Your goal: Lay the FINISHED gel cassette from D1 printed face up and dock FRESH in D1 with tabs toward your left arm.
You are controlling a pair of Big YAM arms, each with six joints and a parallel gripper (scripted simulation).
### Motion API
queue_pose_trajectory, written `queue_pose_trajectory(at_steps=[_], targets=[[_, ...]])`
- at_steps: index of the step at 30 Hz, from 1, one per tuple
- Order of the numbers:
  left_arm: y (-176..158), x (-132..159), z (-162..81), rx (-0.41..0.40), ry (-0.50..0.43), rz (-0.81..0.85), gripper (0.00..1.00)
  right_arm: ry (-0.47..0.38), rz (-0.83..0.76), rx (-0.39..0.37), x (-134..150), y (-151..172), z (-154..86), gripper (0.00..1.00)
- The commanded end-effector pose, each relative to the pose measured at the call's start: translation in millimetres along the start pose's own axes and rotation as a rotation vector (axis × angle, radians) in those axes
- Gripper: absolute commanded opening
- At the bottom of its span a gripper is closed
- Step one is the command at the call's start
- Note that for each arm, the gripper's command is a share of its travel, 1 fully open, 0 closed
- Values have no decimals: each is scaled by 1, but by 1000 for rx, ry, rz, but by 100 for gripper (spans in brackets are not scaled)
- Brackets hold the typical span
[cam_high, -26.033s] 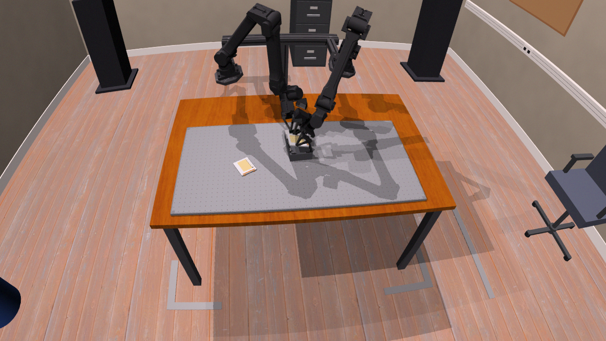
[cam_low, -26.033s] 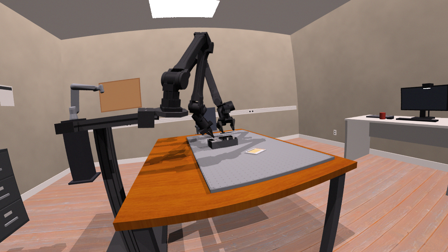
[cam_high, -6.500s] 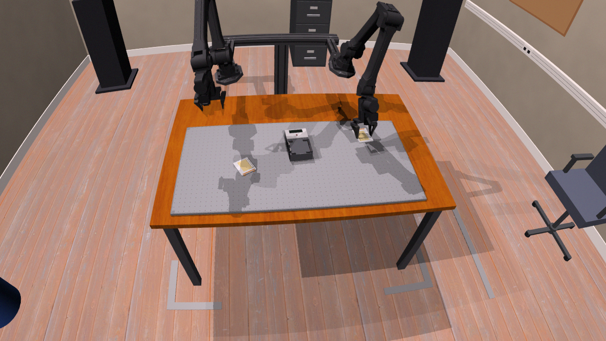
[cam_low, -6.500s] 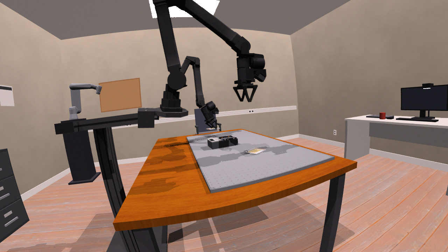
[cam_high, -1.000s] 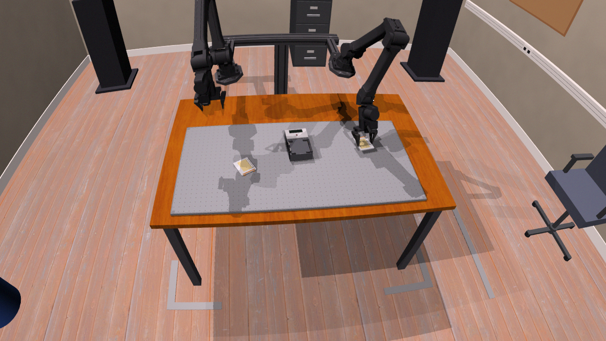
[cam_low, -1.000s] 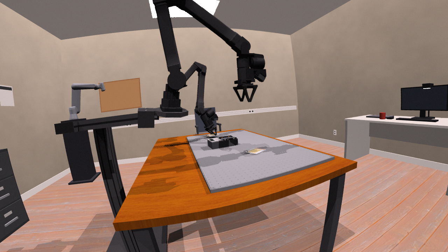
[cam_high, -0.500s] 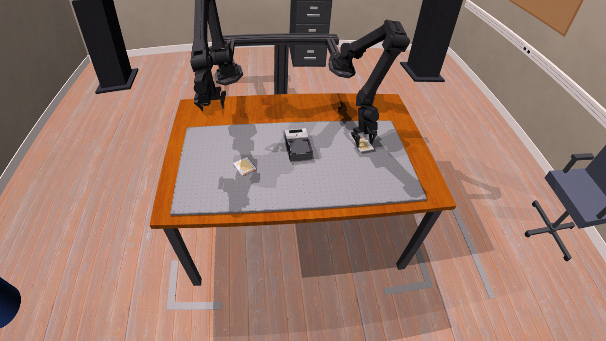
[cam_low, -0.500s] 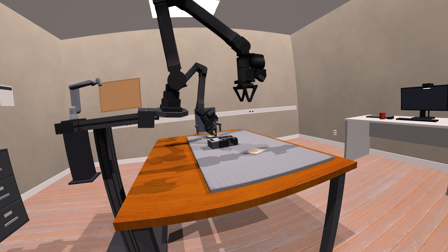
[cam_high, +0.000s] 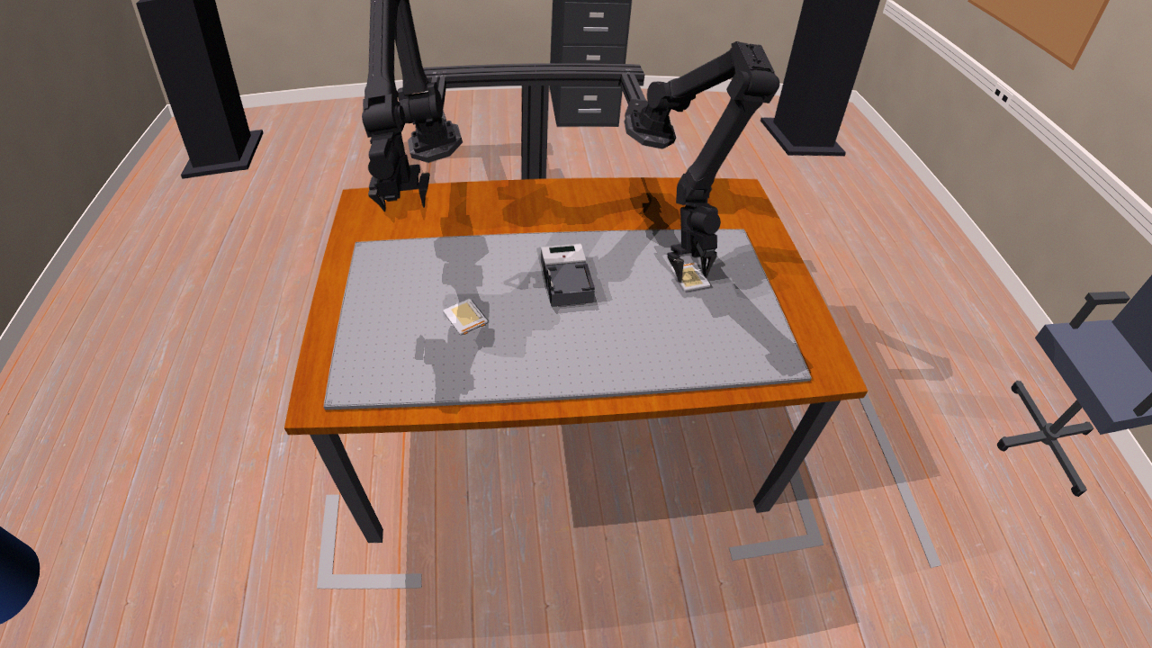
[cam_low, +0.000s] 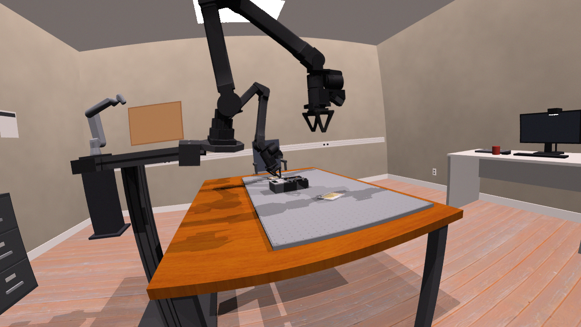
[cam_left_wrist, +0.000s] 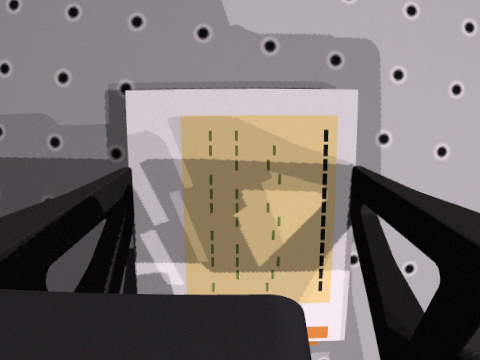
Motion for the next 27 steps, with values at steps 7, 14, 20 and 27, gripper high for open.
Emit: queue_pose_trajectory(at_steps=[7,14,20,27], targets=[[4,-4,4,-2,-27,1,0,-30,-8,5,-18,-7,-14,100],[5,-4,5,-2,-27,1,0,-30,-8,5,-18,-7,-14,100],[5,-4,5,-2,-27,1,0,-30,-8,5,-18,-7,-14,100],[1,-1,4,1,-7,0,0,-30,-8,5,-18,-7,-14,100]])
Point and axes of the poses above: on each arm, the point where the finger pads meet when closed, its own z axis out along the fingers, its own y axis across the jaws, x = y × z, the point moved 9 cm from there along -z, back along the fingers, and after that the axes turned 12 degrees about -z, right-handed, at the moved point
